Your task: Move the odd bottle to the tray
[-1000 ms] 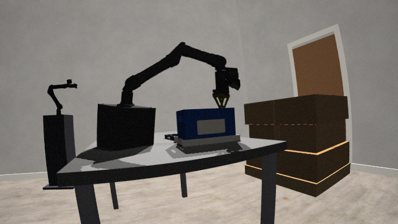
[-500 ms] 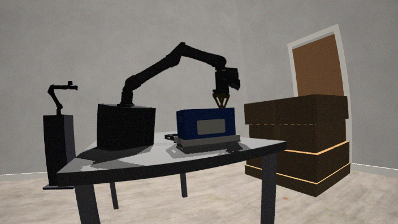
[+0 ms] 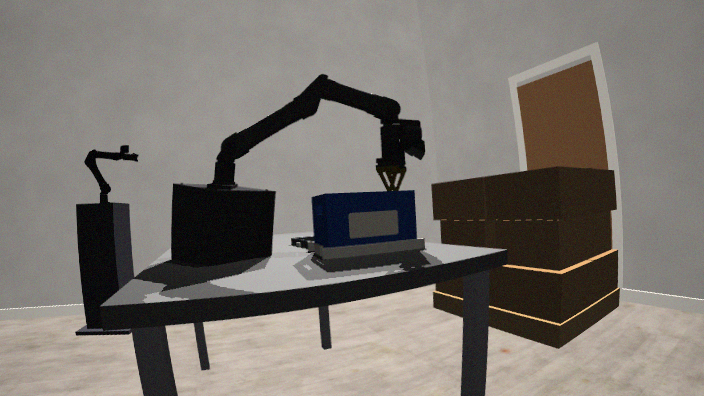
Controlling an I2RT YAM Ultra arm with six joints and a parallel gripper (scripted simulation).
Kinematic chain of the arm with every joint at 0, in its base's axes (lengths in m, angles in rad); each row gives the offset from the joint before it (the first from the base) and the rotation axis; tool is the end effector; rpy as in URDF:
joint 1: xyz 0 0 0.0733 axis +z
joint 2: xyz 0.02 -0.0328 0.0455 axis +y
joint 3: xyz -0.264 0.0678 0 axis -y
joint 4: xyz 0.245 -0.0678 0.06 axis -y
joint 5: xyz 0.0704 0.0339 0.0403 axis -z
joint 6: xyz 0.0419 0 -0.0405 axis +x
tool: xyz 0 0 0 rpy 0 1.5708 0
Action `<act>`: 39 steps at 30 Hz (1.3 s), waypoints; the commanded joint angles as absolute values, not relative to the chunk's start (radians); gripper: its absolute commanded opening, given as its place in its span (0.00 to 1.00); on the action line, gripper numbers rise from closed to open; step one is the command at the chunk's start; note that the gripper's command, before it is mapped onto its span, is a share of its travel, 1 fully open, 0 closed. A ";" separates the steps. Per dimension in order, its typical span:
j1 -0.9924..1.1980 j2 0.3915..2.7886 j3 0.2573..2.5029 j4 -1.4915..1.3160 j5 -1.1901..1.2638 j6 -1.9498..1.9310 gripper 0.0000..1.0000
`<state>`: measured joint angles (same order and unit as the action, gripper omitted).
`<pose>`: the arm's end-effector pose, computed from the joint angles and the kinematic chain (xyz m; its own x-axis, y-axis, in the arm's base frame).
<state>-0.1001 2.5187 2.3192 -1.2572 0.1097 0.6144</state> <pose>0.4962 -0.0533 0.1717 -0.7433 0.6505 -0.1557 0.6612 0.7499 -0.0232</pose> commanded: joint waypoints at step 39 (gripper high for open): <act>-0.110 2.515 2.292 -1.208 0.108 0.606 0.61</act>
